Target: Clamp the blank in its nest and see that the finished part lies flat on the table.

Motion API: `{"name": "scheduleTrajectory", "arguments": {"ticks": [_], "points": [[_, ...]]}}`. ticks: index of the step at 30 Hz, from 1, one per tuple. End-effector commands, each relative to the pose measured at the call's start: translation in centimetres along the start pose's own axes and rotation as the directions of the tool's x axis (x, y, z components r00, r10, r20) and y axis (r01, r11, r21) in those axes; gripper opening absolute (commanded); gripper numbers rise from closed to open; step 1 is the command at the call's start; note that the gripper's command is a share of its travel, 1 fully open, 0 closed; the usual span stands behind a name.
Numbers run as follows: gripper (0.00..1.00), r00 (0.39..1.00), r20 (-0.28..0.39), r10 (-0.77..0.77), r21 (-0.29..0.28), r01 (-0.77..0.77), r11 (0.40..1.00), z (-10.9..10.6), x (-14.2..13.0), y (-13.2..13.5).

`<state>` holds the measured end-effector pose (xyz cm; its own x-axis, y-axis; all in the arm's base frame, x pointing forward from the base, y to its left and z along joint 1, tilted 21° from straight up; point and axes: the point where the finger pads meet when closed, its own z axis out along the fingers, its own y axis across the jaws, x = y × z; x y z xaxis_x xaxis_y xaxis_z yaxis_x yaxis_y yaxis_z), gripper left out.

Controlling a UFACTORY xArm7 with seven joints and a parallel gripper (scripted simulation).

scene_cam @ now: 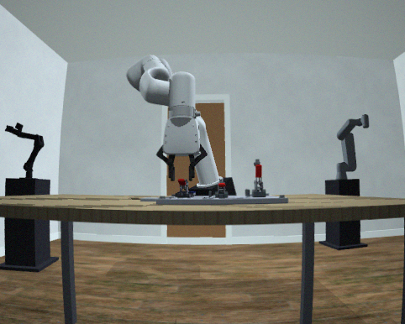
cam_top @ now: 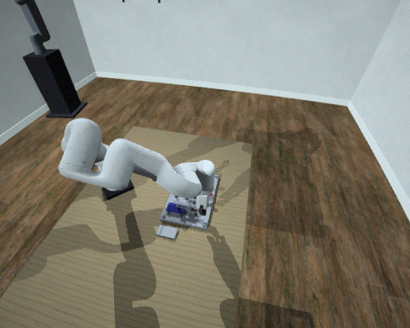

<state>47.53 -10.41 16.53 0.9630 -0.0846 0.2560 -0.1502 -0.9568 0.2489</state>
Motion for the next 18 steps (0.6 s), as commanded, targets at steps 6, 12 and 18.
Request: {"name": "scheduleTrajectory", "arguments": {"ticks": [6,12,18], "points": [[0.47,1.0,-0.003,0.0,0.0,0.0,1.0,-1.38,0.1,0.0],[0.0,1.0,-0.003,0.0,0.0,0.0,1.0,-1.38,0.1,0.0],[0.0,1.0,-0.003,0.0,0.0,0.0,1.0,-1.38,0.1,0.0]]}}
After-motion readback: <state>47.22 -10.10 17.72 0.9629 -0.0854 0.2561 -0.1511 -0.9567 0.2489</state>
